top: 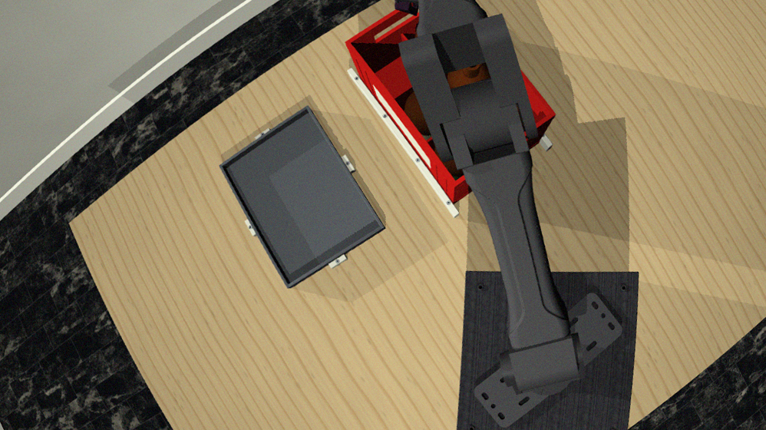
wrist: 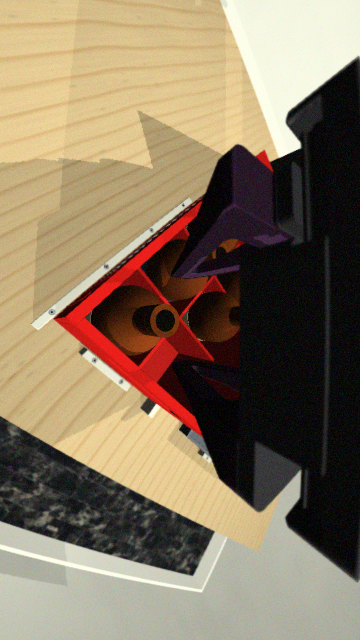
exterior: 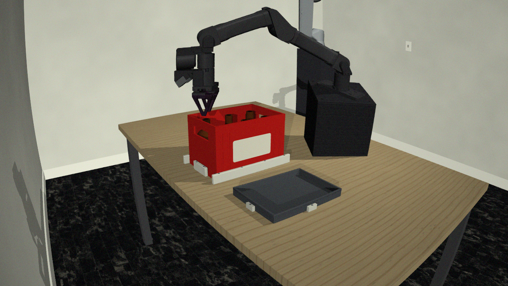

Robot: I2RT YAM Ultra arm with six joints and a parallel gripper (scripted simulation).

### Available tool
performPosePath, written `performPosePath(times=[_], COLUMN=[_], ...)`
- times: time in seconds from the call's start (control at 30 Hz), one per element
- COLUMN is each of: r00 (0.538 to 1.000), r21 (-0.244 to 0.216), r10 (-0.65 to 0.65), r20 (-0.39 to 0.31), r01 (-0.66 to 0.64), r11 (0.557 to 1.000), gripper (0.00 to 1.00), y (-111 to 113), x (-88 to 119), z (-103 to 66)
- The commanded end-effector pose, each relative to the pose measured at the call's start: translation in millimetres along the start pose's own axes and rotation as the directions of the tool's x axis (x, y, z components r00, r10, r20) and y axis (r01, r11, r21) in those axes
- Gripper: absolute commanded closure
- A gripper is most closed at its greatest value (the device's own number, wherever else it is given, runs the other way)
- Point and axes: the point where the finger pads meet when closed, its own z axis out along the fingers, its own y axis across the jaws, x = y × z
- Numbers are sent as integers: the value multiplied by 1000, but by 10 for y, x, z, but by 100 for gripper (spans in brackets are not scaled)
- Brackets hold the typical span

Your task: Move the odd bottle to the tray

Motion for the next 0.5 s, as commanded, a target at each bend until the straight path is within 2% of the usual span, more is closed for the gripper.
performPosePath(times=[0.0, 0.47], r00=[1000, 1000], r21=[-11, -14], r10=[0, -1], r20=[17, 25], r01=[0, 2], r11=[1000, 1000], gripper=[39, 39], y=[38, 64], x=[-19, -52], z=[-54, -72])
